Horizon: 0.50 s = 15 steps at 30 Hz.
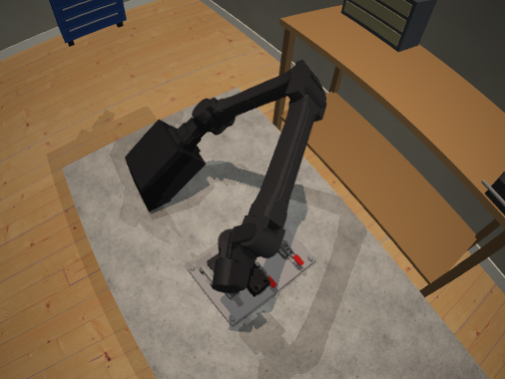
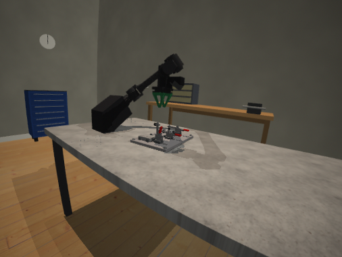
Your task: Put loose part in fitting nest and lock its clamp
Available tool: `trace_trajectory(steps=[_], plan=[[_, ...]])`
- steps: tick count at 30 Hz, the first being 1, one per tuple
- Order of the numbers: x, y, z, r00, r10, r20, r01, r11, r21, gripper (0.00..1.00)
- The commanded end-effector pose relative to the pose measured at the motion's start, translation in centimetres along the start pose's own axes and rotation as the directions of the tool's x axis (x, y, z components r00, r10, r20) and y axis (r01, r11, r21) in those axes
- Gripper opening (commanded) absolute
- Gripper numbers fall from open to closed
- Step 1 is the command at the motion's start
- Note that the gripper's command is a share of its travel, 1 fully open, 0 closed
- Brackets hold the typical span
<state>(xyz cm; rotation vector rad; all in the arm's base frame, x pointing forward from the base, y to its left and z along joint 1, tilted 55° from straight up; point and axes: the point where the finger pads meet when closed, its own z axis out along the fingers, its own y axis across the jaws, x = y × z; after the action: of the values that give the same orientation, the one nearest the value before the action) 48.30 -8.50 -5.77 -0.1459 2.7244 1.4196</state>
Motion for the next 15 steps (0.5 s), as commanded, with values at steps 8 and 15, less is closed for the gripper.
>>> trace_trajectory(steps=[8,15], plan=[[0.1,-0.1,3.4,1.000,0.010,-0.015,-0.010,1.000,-0.007,0.45],[0.2,-0.1,6.2,1.000,0.010,-0.016,-0.011,1.000,-0.007,0.45]])
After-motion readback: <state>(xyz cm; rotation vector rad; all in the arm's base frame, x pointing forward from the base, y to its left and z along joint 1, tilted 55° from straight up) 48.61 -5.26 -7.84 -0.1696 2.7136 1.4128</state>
